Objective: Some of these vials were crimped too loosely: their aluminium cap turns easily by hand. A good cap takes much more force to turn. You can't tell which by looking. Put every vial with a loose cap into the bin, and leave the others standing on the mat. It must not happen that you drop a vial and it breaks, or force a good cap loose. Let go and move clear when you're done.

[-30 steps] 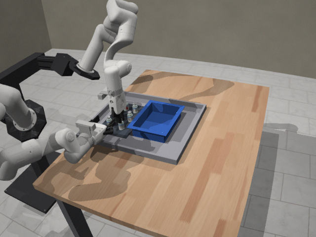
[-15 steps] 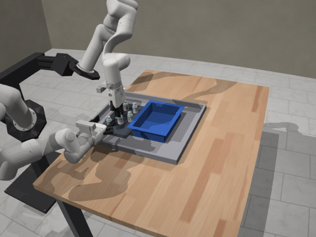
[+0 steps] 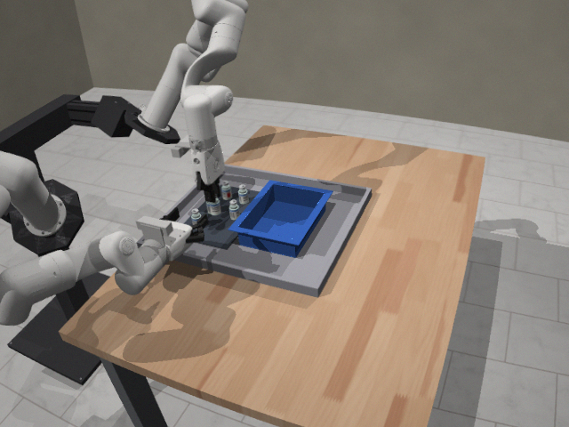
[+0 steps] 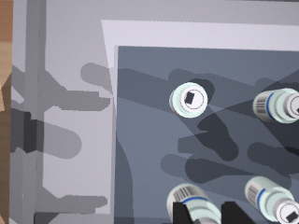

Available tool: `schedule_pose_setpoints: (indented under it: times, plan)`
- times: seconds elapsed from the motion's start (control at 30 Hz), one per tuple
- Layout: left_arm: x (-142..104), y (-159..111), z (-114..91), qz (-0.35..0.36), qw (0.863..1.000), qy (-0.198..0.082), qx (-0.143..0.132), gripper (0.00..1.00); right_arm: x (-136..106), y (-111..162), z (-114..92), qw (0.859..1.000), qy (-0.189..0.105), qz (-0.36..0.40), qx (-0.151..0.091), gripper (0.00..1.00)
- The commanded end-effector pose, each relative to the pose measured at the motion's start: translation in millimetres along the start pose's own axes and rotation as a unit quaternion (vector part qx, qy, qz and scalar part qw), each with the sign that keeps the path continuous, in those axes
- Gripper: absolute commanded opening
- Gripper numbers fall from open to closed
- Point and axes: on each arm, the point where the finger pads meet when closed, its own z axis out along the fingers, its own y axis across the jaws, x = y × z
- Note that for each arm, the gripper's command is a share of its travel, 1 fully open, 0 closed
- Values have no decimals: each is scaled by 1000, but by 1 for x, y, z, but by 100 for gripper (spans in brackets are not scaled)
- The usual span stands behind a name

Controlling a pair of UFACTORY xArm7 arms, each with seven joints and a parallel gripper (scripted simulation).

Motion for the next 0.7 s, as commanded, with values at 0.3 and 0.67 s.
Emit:
schedule_pose_setpoints:
  times: [0.3,0.67]
  plan:
    - [-1,-2,-26,0,1000,-1,3,23,2,0,1,1000,1,-1,1,100]
    - [-2,-2,-53,0,1000,-1,3,23,2,0,1,1000,1,-1,1,100]
